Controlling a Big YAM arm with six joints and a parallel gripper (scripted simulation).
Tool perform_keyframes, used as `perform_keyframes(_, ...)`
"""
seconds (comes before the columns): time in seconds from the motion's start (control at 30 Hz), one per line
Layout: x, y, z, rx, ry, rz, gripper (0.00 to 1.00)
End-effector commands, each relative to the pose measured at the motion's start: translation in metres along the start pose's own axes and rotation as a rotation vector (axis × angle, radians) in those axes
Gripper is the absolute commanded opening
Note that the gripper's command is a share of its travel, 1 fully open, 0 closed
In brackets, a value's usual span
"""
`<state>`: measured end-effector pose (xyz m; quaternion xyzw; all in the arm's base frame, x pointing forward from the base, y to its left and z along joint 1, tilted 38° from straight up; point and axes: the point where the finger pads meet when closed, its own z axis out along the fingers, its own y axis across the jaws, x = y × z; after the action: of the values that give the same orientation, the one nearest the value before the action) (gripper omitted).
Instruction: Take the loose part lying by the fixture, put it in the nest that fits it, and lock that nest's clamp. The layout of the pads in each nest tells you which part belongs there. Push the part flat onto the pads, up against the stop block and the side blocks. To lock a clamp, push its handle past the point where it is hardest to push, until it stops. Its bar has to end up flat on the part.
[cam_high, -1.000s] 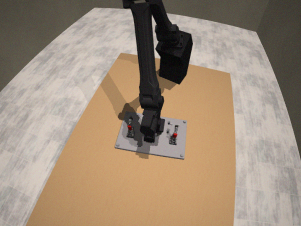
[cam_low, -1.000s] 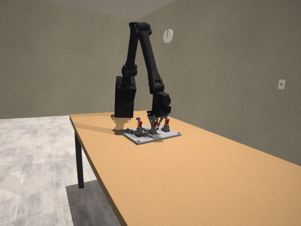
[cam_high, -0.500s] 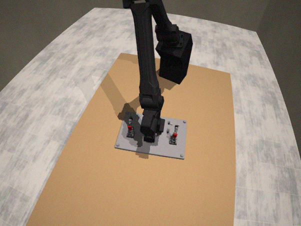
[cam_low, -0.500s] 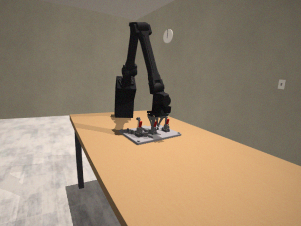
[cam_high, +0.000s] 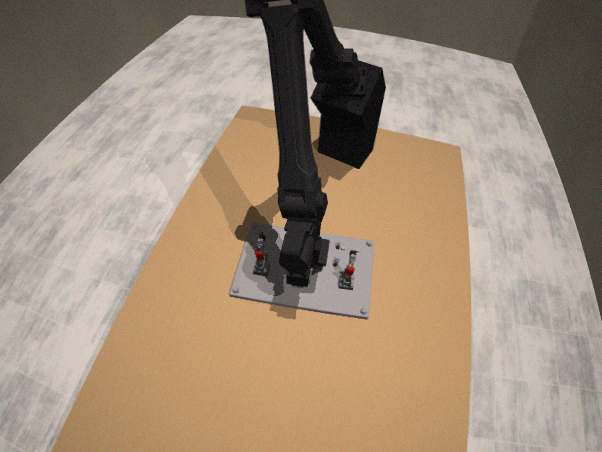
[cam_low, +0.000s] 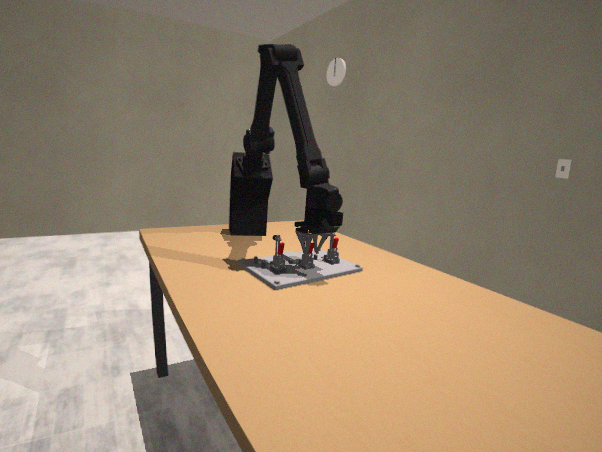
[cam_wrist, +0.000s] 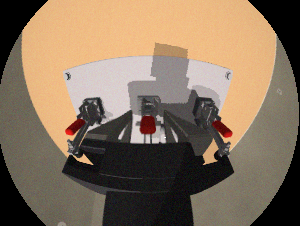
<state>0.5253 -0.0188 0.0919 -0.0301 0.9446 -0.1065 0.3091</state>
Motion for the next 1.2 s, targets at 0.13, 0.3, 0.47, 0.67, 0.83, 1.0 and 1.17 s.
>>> perform_keyframes(0.13, -0.01, -0.003, 0.004, 0.001, -0.004, -0.004, 0.45)
perform_keyframes(0.3, -0.01, -0.003, 0.004, 0.001, -0.004, -0.004, 0.45)
perform_keyframes(0.47, -0.01, -0.003, 0.004, 0.001, -0.006, -0.003, 0.45)
perform_keyframes(0.67, -0.008, -0.003, 0.005, 0.002, -0.011, -0.002, 0.45)
perform_keyframes(0.83, 0.002, -0.002, 0.007, 0.002, 0.0, -0.003, 0.45)
perform_keyframes(1.0, 0.005, -0.002, 0.007, 0.001, 0.004, -0.004, 0.45)
perform_keyframes(1.17, 0.005, -0.002, 0.007, 0.002, 0.003, -0.004, 0.45)
